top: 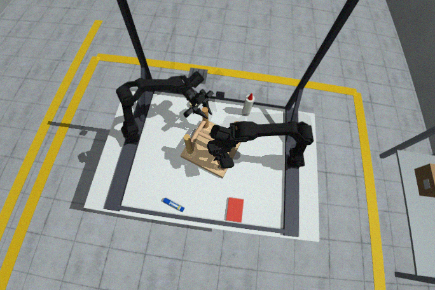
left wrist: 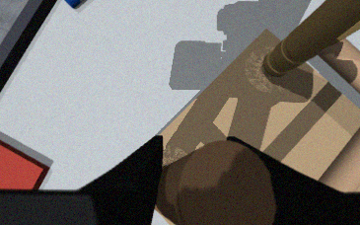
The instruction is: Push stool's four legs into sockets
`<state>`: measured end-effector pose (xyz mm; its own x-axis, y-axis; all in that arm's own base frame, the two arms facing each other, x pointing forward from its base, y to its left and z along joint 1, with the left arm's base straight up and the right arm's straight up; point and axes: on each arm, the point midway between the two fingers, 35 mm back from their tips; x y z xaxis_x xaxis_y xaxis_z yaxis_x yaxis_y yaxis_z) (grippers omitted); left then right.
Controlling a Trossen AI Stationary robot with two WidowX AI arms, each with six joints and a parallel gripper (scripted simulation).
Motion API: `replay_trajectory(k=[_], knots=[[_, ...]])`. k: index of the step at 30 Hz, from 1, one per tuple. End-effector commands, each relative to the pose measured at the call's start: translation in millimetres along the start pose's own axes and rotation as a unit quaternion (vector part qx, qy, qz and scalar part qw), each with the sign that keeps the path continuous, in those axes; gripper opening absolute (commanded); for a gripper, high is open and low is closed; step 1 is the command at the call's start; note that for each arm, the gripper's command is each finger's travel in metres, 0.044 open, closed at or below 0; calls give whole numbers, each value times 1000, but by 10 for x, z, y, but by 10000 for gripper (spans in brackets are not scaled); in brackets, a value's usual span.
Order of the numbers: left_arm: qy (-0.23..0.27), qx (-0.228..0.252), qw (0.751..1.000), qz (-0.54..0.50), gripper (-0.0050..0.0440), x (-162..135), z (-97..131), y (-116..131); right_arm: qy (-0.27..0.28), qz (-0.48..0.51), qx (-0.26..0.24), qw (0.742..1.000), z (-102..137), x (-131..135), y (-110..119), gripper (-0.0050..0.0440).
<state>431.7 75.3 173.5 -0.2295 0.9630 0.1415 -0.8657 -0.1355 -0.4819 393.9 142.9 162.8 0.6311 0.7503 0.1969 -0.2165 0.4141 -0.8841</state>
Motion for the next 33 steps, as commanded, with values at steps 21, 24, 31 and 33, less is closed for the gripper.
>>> replay_trajectory(k=[21, 24, 31, 33], knots=[[72, -133, 986, 64, 136, 120, 229, 105, -7, -14, -4, 1000, 43, 26, -96, 101], [72, -133, 986, 64, 136, 120, 229, 105, -7, -14, -4, 1000, 43, 26, -96, 101], [73, -139, 986, 63, 136, 111, 266, 60, -7, -14, -4, 1000, 43, 26, -96, 101], [73, -139, 986, 63, 184, 111, 266, 60, -7, -14, -4, 1000, 43, 26, -96, 101]])
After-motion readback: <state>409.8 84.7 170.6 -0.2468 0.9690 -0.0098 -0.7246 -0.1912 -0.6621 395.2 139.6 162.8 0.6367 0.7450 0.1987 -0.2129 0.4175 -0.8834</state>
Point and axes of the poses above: on each arm, the point midway between the two fingers, 35 mm back from their tips, its own z axis back along the fingers, its own x axis across the jaws, y = z × x, and after that the axes turned 13 degrees about -z, right-handed
